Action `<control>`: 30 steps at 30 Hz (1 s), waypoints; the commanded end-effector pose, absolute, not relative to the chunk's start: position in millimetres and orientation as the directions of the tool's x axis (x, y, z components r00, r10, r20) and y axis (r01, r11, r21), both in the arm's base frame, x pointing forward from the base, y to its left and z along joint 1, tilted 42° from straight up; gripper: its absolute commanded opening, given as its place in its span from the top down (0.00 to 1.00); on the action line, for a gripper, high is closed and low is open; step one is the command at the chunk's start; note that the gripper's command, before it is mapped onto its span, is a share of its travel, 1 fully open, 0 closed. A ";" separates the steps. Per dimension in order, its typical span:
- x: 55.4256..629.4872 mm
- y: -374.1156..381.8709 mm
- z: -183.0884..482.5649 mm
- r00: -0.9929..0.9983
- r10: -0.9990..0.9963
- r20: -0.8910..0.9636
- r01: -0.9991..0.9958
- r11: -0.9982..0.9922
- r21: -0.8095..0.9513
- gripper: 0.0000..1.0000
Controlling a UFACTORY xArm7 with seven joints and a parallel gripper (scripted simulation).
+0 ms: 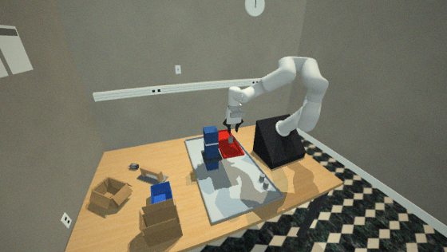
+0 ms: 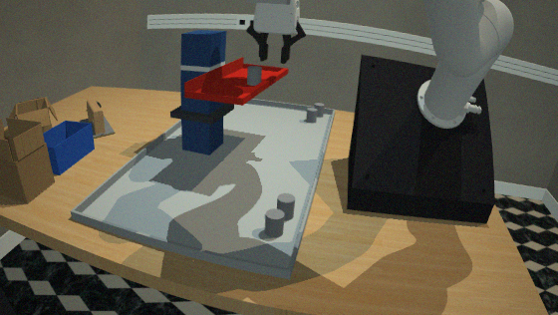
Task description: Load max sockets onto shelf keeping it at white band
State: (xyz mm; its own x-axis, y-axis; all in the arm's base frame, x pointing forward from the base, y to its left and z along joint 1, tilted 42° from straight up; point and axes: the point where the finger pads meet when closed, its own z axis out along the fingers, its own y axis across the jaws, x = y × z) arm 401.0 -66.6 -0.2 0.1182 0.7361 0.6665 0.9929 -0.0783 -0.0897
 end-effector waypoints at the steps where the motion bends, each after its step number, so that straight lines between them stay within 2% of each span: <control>1: 402.0 -75.4 8.2 0.119 0.737 0.665 0.993 -0.081 -0.087 0.53; 29: 402.2 -87.7 21.8 0.119 0.737 0.665 0.993 -0.081 -0.087 0.53; 30: 401.4 -87.6 22.5 0.118 0.737 0.665 0.993 -0.081 -0.087 0.00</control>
